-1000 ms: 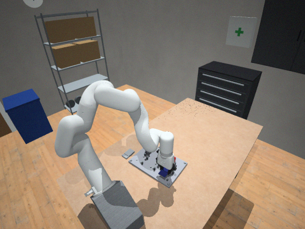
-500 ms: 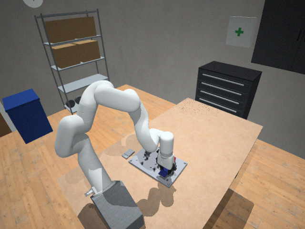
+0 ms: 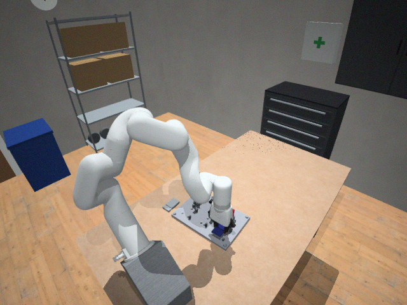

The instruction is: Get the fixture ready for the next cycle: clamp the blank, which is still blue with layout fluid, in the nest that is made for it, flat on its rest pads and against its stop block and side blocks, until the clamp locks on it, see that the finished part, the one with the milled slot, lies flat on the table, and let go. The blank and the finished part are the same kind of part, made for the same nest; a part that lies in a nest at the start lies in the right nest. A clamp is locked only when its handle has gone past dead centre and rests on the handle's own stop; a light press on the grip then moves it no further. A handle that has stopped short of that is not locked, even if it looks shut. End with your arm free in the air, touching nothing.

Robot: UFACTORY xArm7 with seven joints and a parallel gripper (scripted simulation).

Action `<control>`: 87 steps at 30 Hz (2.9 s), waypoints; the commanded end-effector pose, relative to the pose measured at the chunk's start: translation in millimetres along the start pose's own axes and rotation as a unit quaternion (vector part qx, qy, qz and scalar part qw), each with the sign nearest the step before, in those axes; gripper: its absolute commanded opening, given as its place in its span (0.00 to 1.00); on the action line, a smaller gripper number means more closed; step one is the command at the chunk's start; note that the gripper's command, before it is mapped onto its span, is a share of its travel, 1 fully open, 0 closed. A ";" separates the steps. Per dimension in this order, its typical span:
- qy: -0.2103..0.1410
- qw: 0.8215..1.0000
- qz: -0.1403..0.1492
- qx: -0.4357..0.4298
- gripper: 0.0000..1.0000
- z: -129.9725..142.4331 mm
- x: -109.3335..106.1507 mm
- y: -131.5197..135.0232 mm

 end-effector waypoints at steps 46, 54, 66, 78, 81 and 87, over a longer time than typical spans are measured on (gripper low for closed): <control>0.001 1.000 0.002 0.000 0.00 -1.0 17.8 2.3; 0.001 1.000 0.002 0.000 0.00 -2.0 21.7 3.5; 0.001 1.000 0.002 0.000 0.00 -2.1 22.5 3.7; 0.001 1.000 0.002 0.000 0.99 -2.1 22.5 3.7; 0.001 1.000 0.002 0.000 0.99 -2.1 22.5 3.7; 0.001 1.000 0.002 0.000 0.99 -2.1 22.5 3.7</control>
Point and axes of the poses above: the point where the finger pads meet when closed, its own x axis out along the fingers, its own y axis across the jaws, z = x × y, the point moved 2 cm from there along -x, back along the fingers, and after that the axes turned 8 degrees about -x, right-handed, at the moved point
